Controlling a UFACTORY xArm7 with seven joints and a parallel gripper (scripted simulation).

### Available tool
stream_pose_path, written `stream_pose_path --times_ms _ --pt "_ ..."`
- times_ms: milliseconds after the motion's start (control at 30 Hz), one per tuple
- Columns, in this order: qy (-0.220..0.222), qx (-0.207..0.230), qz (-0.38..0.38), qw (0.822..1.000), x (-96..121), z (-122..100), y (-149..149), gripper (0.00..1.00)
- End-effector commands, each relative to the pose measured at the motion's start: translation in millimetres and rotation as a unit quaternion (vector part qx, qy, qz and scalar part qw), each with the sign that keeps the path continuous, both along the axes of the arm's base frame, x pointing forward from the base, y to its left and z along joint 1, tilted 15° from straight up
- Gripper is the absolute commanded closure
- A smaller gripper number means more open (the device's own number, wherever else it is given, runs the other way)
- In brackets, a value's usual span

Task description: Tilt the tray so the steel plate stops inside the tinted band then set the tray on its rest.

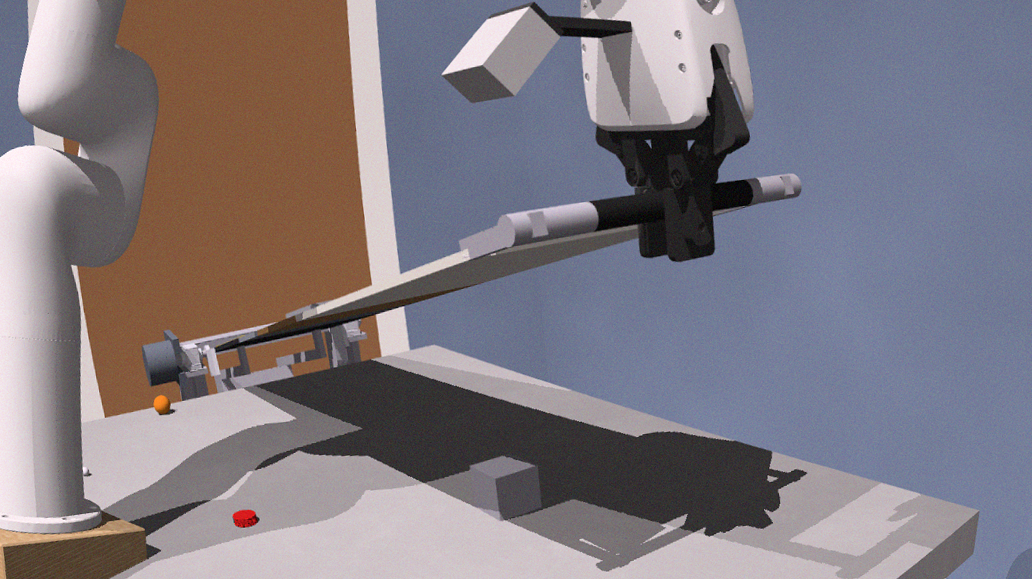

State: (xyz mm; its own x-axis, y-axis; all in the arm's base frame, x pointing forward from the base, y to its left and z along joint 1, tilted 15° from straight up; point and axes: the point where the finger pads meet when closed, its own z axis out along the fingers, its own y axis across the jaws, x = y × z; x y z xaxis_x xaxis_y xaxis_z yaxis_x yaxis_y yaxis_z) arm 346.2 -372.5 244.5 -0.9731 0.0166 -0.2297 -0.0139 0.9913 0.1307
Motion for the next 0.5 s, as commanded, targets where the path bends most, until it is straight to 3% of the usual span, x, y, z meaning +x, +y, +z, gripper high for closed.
stream_pose_path --times_ms 0,133,467 --pt "-0.003 -0.003 0.0 1.0 -11.7 52.8 6.1 1.0" --pt "-0.003 -0.003 0.0 1.0 3.6 -10.9 -3.1 1.0" --pt "-0.003 -0.003 0.0 1.0 6.4 -22.7 -4.3 1.0"
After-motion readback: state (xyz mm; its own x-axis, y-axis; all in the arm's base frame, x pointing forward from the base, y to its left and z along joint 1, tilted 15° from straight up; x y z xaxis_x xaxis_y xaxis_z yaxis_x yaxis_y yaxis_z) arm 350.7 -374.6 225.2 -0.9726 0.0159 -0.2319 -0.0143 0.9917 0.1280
